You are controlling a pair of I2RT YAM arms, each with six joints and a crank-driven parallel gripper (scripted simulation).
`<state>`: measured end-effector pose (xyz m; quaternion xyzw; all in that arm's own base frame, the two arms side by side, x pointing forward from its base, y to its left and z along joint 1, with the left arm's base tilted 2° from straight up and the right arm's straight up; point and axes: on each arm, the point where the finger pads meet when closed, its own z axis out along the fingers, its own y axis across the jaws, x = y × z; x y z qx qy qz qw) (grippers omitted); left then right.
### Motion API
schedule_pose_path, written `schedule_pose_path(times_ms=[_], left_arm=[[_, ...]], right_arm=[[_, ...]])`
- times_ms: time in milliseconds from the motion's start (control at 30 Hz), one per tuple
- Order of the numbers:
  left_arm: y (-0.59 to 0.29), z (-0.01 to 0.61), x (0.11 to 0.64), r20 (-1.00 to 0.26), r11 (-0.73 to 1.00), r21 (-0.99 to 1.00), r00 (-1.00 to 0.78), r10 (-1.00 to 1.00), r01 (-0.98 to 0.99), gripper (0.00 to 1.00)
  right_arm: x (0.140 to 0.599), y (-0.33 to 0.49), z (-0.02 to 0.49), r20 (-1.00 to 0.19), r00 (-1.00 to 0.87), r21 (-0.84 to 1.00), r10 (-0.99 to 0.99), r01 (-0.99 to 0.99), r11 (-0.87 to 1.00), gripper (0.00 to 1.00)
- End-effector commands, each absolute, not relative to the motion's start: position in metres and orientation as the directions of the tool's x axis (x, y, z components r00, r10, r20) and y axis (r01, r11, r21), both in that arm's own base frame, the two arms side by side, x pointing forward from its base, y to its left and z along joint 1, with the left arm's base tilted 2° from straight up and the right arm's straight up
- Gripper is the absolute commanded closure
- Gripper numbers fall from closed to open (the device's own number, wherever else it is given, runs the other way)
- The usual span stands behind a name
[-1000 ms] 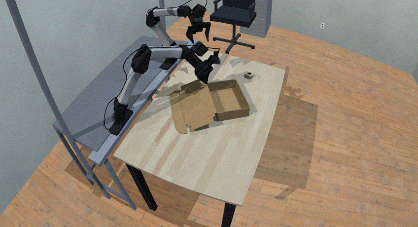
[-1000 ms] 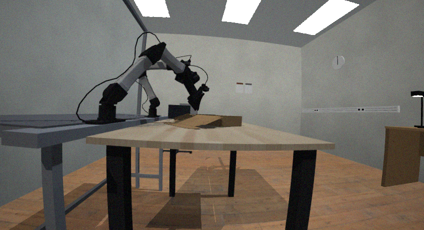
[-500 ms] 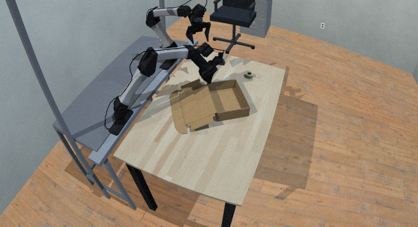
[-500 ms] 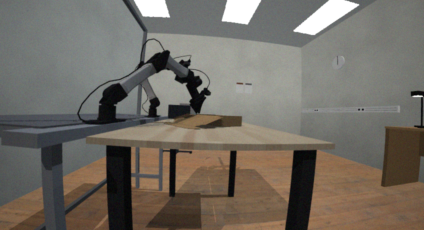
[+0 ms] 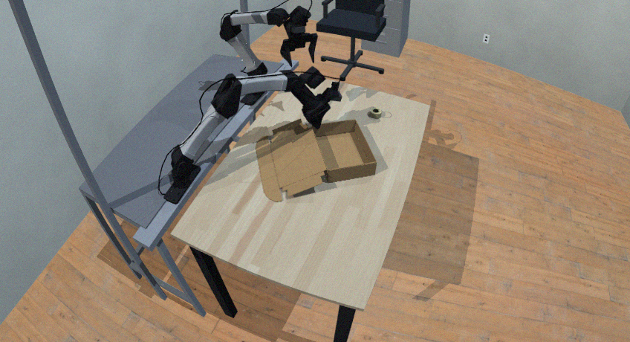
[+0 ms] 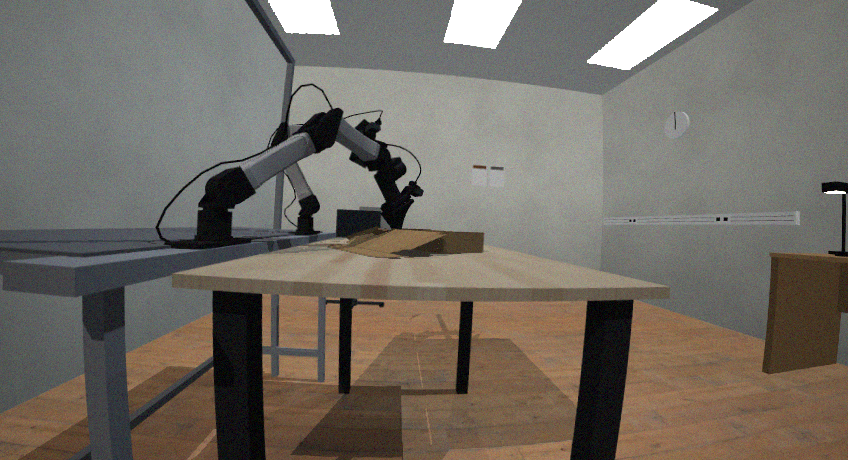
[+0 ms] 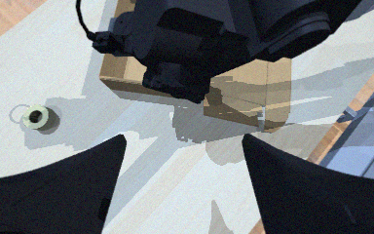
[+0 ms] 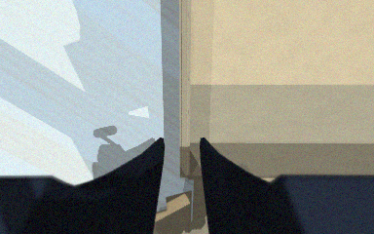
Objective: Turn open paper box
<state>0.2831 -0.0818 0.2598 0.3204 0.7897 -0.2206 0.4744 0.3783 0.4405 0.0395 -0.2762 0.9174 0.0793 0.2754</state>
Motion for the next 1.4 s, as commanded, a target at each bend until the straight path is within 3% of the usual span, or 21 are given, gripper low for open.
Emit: schedule_pose_path(times_ms=[0, 533, 933, 1133, 1367], left_arm=[[-0.083, 0.274, 0.286, -0.901, 0.689, -0.015, -0.308, 0.304, 0.724, 0.0], [-0.083, 0.274, 0.286, -0.901, 0.689, -0.015, -0.308, 0.304, 0.724, 0.0], [-0.083, 0.274, 0.286, -0.901, 0.689, -0.015, -0.308, 0.304, 0.724, 0.0], [-0.083, 0.274, 0.286, -0.901, 0.689, -0.015, -0.308, 0.304, 0.724, 0.0], [-0.083, 0.274, 0.286, -0.901, 0.689, -0.015, -0.308, 0.304, 0.724, 0.0]], right_arm=[[0.389, 0.443, 0.042, -0.555, -0.695, 0.0, -0.457, -0.55, 0.835, 0.7], [0.4, 0.45, 0.025, -0.554, -0.695, 0.0, -0.457, -0.549, 0.836, 0.7], [0.407, 0.455, 0.012, -0.554, -0.696, 0.001, -0.457, -0.549, 0.836, 0.82], [0.409, 0.457, 0.037, -0.594, -0.677, 0.008, -0.435, -0.546, 0.838, 1.0], [0.406, 0.457, 0.042, -0.601, -0.665, 0.015, -0.444, -0.565, 0.825, 1.0]])
